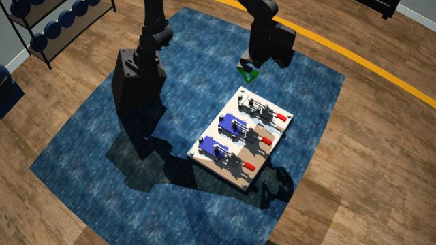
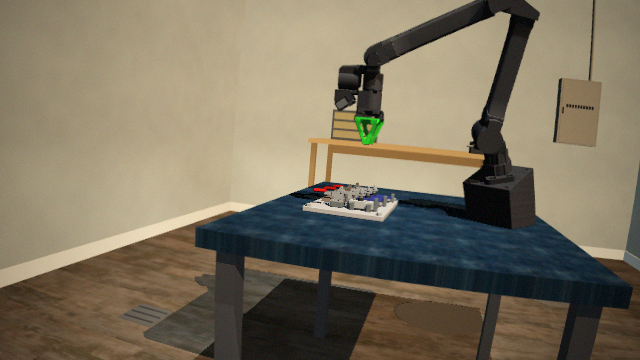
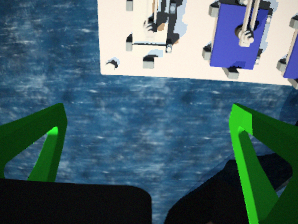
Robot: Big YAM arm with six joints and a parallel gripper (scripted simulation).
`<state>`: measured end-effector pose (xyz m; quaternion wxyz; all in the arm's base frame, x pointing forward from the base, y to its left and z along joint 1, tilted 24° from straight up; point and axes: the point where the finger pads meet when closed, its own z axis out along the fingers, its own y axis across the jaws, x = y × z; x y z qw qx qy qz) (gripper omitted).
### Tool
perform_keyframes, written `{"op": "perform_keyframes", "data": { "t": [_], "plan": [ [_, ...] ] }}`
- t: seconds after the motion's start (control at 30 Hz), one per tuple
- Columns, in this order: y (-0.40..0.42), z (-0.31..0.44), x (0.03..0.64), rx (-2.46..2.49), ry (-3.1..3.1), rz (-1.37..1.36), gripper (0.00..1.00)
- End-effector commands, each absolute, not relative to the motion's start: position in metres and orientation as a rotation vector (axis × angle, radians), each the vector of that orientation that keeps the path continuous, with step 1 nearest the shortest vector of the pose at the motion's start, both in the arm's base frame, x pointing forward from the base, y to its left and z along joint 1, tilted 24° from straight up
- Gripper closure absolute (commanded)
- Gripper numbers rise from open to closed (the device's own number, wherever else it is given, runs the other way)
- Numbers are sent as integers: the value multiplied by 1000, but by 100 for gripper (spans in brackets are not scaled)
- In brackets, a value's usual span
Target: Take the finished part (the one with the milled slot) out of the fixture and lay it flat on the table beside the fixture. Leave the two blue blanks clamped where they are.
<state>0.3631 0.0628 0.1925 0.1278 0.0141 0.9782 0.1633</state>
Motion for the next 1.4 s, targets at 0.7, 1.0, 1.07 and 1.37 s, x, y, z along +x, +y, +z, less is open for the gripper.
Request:
{"op": "perform_keyframes", "data": {
  "t": [0.7, 1.0, 1.07, 1.37],
  "plan": [
    [63, 228, 376, 97, 2782, 477, 0],
    [64, 228, 375, 94, 2782, 478, 0],
    [64, 228, 375, 94, 2782, 479, 0],
    [64, 228, 374, 94, 2783, 480, 0]
  ]
}}
